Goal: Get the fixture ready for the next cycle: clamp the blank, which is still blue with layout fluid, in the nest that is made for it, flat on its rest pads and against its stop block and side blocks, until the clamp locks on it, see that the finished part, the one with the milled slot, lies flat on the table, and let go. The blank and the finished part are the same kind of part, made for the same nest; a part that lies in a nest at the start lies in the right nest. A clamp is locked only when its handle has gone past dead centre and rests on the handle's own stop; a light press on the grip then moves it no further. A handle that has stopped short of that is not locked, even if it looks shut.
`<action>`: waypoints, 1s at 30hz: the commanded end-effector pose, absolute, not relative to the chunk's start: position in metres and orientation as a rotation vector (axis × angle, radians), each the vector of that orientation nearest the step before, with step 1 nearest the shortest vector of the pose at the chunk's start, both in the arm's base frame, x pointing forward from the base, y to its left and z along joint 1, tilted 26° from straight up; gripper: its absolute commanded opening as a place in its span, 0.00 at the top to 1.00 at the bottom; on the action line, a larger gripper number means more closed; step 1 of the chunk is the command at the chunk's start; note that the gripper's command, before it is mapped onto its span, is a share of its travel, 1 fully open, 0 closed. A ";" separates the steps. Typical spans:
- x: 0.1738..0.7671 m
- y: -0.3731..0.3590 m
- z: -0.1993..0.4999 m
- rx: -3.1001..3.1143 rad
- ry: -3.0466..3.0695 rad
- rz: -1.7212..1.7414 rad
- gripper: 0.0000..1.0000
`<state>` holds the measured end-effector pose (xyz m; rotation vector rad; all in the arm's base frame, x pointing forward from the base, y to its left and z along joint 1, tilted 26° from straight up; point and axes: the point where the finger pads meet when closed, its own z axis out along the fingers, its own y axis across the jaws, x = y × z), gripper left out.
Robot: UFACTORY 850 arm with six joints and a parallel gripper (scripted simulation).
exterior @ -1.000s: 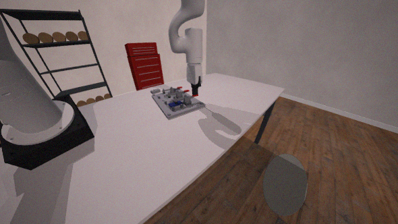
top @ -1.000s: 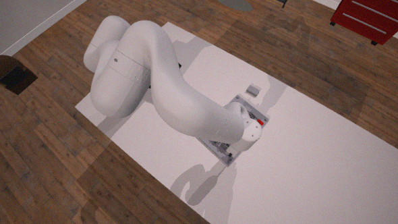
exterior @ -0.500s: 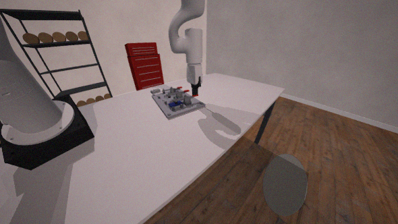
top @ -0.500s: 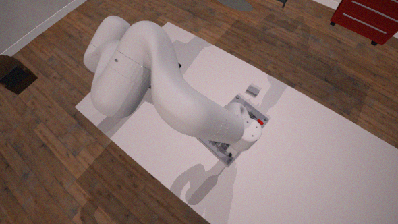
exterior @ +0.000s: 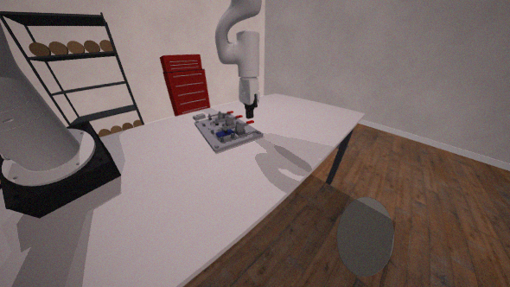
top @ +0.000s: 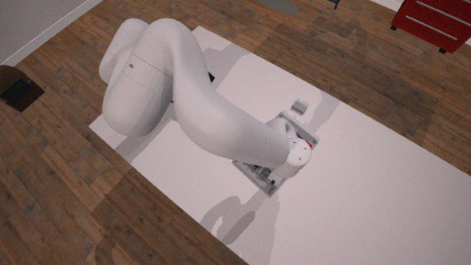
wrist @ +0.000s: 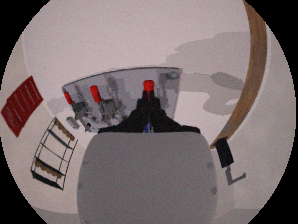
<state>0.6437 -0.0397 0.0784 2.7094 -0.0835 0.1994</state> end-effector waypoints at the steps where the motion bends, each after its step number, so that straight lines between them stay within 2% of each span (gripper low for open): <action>1: 0.643 -0.034 0.092 2.710 -0.084 0.203 1.00; 24: 0.638 -0.017 0.127 2.710 -0.084 0.203 1.00; 25: 0.638 -0.017 0.127 2.710 -0.084 0.203 0.00; 30: 0.638 -0.017 0.127 2.710 -0.084 0.203 0.00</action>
